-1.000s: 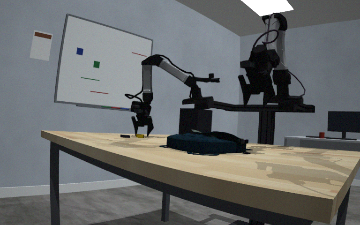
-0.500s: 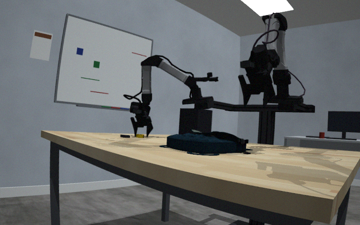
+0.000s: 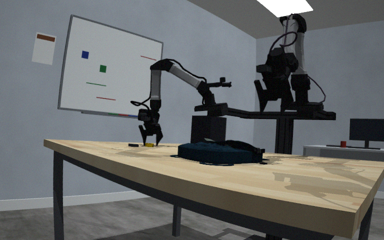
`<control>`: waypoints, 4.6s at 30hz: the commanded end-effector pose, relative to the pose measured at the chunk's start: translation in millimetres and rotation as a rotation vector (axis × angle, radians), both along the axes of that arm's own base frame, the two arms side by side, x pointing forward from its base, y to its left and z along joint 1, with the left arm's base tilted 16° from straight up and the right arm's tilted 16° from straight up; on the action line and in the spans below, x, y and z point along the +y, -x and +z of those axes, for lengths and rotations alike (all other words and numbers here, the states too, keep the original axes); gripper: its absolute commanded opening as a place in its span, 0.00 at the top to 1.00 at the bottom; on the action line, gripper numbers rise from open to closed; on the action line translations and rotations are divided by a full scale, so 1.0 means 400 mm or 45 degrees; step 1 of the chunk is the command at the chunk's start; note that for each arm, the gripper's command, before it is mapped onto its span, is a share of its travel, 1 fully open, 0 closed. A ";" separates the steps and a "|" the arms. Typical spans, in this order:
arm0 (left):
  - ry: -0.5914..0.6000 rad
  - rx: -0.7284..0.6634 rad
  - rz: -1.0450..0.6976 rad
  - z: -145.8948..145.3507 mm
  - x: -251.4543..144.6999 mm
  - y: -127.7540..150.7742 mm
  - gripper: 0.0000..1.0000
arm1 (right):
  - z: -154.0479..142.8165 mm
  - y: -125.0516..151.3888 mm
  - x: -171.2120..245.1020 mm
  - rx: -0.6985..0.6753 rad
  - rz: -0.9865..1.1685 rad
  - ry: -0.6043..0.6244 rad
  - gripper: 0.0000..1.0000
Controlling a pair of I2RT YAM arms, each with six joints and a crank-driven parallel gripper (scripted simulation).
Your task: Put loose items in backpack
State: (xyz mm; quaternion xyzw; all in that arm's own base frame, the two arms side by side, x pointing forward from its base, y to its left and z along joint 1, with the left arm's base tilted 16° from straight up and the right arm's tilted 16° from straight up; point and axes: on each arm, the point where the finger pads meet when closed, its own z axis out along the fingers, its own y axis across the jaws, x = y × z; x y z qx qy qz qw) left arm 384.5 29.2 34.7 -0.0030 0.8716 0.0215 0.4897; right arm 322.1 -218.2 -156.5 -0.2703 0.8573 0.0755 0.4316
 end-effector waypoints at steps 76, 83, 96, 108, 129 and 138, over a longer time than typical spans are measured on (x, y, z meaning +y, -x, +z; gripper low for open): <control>-0.003 -0.032 -0.008 0.023 0.003 -0.017 0.10 | 0.106 -0.008 -0.047 -0.081 -0.003 0.108 0.52; -0.003 -0.032 -0.008 0.022 0.003 -0.016 0.10 | 0.188 0.017 -0.040 -0.080 -0.003 0.107 0.52; -0.003 -0.032 -0.008 0.022 0.002 -0.015 0.10 | 0.317 0.056 -0.029 -0.080 -0.004 0.109 0.52; -0.003 -0.032 -0.008 0.022 0.002 -0.013 0.10 | 0.338 0.065 0.104 -0.077 -0.068 0.106 0.52; -0.003 -0.032 -0.008 0.021 0.002 -0.010 0.10 | 0.436 0.110 0.538 -0.084 -0.304 0.011 0.52; -0.003 -0.032 -0.008 0.020 0.002 -0.009 0.10 | 0.424 0.119 0.577 -0.084 -0.304 0.008 0.52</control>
